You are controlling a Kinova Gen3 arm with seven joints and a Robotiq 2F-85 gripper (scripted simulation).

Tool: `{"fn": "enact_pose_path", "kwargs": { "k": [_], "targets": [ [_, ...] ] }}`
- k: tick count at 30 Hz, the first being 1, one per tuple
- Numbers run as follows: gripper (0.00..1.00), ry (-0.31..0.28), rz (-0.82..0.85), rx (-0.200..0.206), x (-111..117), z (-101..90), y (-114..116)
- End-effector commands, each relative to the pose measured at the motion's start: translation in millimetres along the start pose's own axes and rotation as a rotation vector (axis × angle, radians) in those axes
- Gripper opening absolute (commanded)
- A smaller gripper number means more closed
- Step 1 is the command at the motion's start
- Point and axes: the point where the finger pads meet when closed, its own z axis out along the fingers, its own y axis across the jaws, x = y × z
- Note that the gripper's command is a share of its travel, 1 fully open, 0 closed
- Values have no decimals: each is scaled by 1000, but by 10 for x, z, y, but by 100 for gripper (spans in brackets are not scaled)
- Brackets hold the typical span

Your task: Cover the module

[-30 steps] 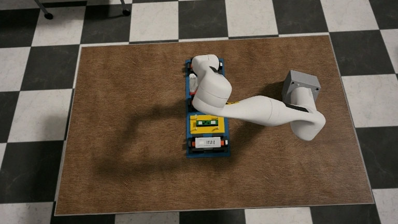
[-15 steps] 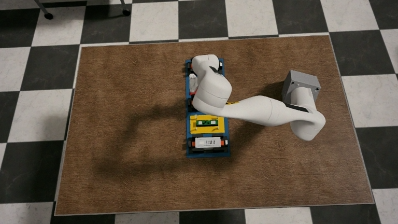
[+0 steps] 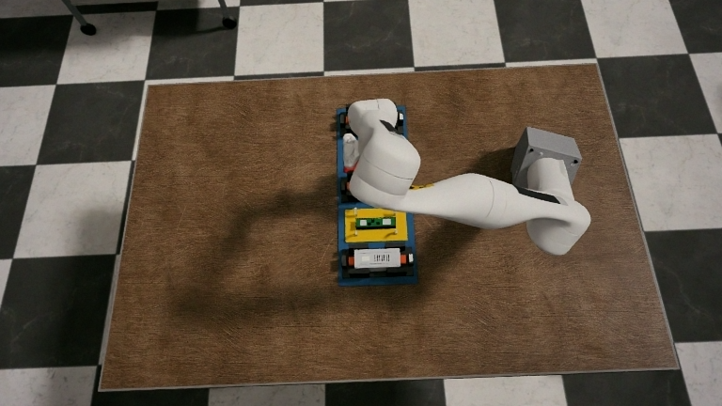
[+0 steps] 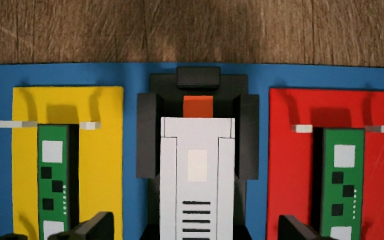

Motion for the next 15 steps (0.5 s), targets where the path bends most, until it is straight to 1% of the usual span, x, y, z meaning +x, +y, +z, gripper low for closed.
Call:
{"fn": "enact_pose_path", "kwargs": {
  "k": [1, 12, 15],
  "targets": [
    [100, 1, 0, -1, 4, -8, 5],
    [100, 1, 0, -1, 4, -8, 5],
    [100, 1, 0, -1, 4, 20, 5]
  ]
}}
